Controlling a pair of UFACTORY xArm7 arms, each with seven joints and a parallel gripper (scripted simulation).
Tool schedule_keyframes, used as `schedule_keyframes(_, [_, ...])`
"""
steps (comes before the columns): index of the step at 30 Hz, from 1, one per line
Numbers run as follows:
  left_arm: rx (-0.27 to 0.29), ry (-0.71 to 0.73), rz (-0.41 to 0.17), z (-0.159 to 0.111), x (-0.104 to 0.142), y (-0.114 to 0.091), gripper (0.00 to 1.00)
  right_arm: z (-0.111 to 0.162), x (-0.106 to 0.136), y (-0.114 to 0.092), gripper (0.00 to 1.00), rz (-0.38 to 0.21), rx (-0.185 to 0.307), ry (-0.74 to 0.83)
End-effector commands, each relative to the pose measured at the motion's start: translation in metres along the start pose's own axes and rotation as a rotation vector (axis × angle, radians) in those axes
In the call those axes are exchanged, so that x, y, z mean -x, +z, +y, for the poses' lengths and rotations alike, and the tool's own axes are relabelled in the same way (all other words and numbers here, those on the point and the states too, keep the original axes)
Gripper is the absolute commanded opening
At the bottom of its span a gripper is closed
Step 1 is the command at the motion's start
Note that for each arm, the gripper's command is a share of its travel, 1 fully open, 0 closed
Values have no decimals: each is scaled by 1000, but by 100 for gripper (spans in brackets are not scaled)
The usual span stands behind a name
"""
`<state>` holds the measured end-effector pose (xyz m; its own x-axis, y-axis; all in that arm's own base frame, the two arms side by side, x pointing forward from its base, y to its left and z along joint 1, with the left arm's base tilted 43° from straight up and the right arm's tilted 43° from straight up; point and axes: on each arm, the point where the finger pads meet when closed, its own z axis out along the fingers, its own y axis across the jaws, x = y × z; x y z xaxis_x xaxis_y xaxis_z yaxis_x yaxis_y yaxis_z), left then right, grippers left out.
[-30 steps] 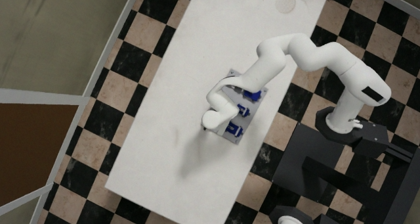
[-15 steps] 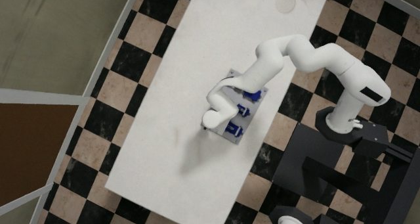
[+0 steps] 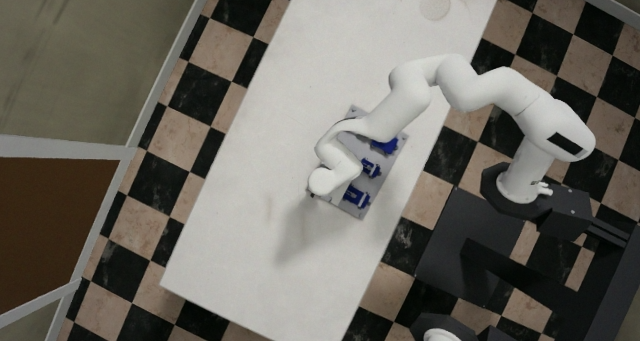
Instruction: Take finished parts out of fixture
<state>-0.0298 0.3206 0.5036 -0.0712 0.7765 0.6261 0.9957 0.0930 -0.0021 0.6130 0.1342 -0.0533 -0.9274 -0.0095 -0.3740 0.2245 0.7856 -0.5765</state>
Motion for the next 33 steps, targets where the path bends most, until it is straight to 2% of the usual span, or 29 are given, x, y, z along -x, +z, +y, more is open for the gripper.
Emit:
schedule_keyframes(1, [1, -2, 4, 0, -1, -2, 100, 2, 1, -3, 48, -4, 5, 0])
schedule_keyframes(2, [1, -2, 4, 0, -1, -2, 100, 2, 1, -3, 0, -4, 5, 0])
schedule_keyframes(33, [1, -2, 4, 0, -1, -2, 100, 2, 1, -3, 0, -4, 5, 0])
